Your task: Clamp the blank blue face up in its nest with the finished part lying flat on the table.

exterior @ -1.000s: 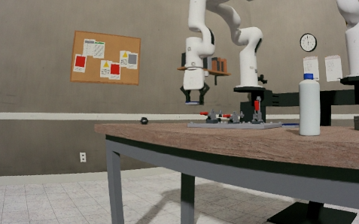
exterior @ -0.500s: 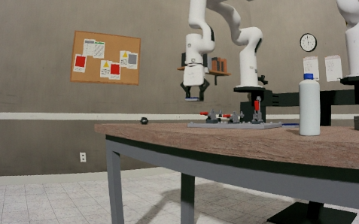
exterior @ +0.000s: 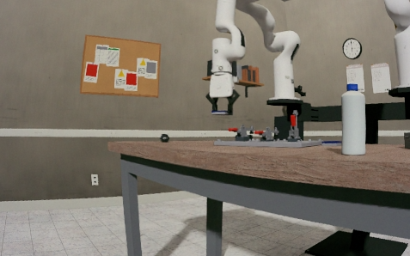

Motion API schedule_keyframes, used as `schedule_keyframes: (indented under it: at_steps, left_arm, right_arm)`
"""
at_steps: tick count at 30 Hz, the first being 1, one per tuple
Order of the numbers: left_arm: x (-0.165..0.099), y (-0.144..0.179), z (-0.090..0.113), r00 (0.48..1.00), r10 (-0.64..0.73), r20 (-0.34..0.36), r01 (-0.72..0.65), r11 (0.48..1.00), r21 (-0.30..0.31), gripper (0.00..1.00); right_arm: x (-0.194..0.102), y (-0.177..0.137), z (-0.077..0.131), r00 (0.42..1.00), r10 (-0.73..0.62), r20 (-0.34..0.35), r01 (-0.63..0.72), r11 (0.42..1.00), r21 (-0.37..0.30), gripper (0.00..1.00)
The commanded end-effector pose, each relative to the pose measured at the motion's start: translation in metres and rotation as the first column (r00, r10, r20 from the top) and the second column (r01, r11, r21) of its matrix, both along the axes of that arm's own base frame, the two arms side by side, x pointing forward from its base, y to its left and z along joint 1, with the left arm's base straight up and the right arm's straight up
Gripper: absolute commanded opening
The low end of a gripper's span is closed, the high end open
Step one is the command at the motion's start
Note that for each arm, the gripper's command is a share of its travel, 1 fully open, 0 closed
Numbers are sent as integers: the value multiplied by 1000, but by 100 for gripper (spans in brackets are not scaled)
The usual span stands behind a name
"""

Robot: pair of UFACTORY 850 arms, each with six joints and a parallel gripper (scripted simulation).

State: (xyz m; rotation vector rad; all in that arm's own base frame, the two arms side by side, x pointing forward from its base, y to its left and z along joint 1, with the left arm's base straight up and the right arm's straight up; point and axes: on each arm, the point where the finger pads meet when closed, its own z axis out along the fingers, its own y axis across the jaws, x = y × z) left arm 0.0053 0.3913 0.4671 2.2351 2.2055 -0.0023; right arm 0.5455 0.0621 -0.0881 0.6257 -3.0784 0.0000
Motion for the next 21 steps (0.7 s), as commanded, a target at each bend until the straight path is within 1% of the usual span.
schedule_keyframes:
  at_steps: [1,8,11,13,18,21]
  left_arm:
    - [0,0,1,1000,0,0,0,1000,2,100]
    - [0,0,1,1000,0,0,0,1000,2,100]
    - [0,0,1,1000,0,0,0,1000,2,100]
    - [0,0,1,1000,0,0,0,1000,2,100]
    - [0,0,1,1000,0,0,0,1000,2,100]
    - [0,0,1,1000,0,0,0,1000,2,100]
  right_arm:
    - [1,0,1,1000,0,2,0,1000,0,0]
    - [1,0,1,1000,-21,2,21,1000,0,0]
    - [1,0,1,997,-80,2,80,997,0,0]
    - [1,0,1,997,-80,2,80,997,0,0]
    - [1,0,1,980,-199,2,199,980,1,0]
    - [1,0,1,973,-232,2,232,973,1,0]
